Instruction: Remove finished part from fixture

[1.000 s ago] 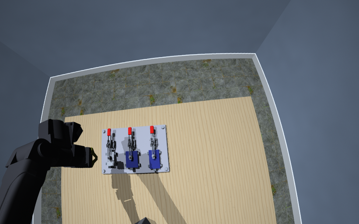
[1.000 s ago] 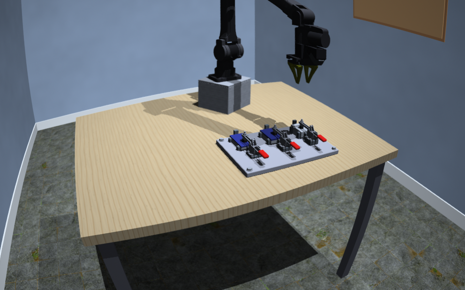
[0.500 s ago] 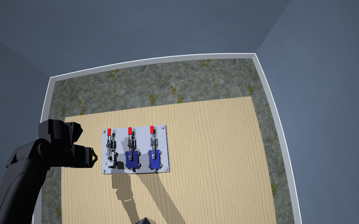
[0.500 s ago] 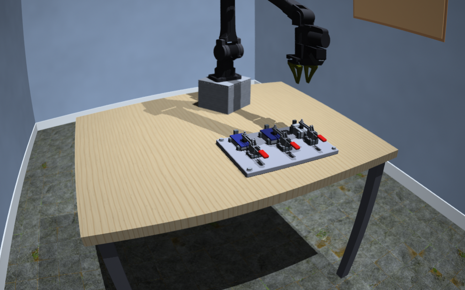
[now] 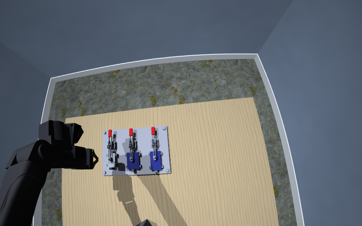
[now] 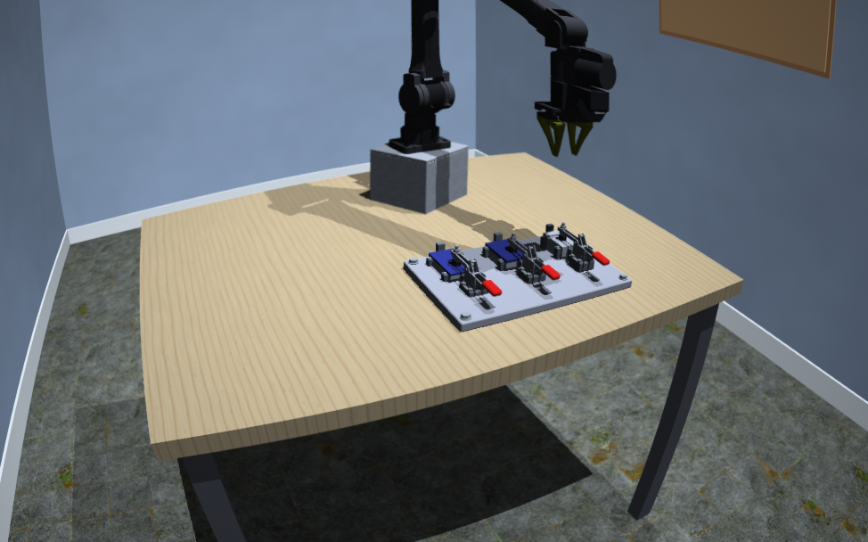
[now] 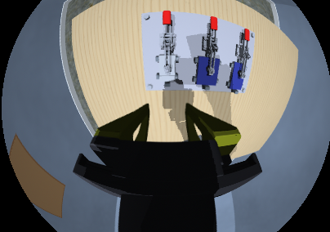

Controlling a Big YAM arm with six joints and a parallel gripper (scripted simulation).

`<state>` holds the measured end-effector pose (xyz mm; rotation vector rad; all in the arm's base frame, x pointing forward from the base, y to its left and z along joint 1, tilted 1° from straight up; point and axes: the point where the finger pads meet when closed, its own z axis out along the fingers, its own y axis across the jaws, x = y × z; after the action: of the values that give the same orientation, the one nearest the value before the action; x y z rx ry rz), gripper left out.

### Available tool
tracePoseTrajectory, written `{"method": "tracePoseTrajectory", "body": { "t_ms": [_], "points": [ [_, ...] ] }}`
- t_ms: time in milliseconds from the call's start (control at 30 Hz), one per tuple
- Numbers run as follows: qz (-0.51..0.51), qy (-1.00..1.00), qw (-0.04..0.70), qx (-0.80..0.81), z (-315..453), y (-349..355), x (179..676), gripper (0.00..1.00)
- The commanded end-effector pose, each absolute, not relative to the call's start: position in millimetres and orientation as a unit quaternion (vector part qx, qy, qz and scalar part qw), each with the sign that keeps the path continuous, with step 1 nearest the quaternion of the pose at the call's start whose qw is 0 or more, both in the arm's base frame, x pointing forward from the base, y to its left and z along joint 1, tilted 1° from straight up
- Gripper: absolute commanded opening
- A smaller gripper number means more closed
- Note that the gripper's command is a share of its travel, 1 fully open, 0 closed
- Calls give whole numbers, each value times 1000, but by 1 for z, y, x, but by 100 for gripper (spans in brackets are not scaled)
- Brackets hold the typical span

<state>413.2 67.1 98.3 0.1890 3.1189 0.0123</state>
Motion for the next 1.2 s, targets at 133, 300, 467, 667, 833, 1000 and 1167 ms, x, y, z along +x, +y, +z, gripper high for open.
{"method": "tracePoseTrajectory", "body": {
  "t_ms": [133,300,467,667,833,1000,1167],
  "points": [
    [6,998,15,54,107,68,409,45],
    [8,998,21,54,103,69,414,45],
    [4,999,6,54,76,69,413,45],
    [4,999,6,54,49,69,413,45],
    [4,999,6,54,39,70,412,45],
    [4,999,6,54,33,70,412,45],
    [7,998,18,54,43,70,427,45]
  ]
}}
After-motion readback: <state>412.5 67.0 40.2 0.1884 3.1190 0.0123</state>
